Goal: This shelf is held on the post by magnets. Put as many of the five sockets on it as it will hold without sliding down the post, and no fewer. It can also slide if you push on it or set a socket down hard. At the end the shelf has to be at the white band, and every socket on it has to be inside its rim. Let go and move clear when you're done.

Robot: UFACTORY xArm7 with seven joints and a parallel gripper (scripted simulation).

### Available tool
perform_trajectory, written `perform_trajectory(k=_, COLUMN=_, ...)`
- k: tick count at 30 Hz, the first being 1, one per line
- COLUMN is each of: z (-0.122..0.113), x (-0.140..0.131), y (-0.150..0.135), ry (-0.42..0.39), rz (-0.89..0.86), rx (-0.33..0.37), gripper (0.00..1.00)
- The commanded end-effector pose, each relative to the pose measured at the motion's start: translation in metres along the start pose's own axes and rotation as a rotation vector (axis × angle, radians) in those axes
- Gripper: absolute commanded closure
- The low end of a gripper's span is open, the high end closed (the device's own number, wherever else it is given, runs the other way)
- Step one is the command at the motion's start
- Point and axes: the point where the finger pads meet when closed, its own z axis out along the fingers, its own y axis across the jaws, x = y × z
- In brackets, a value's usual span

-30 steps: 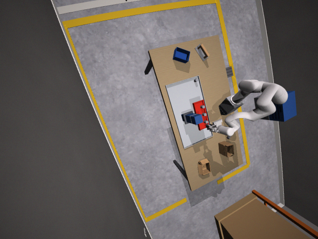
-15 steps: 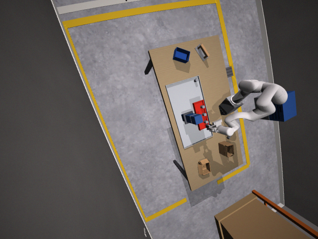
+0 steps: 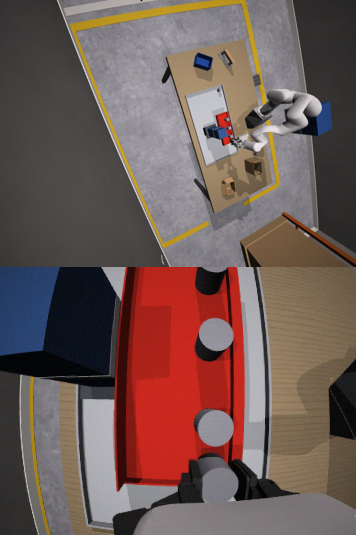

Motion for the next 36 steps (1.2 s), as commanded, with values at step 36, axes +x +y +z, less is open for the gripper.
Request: perform_trajectory(k=36, z=0.0068, x=-0.0011, y=-0.0011, ry=-0.003, rz=0.0, rx=0.004, gripper=1.0)
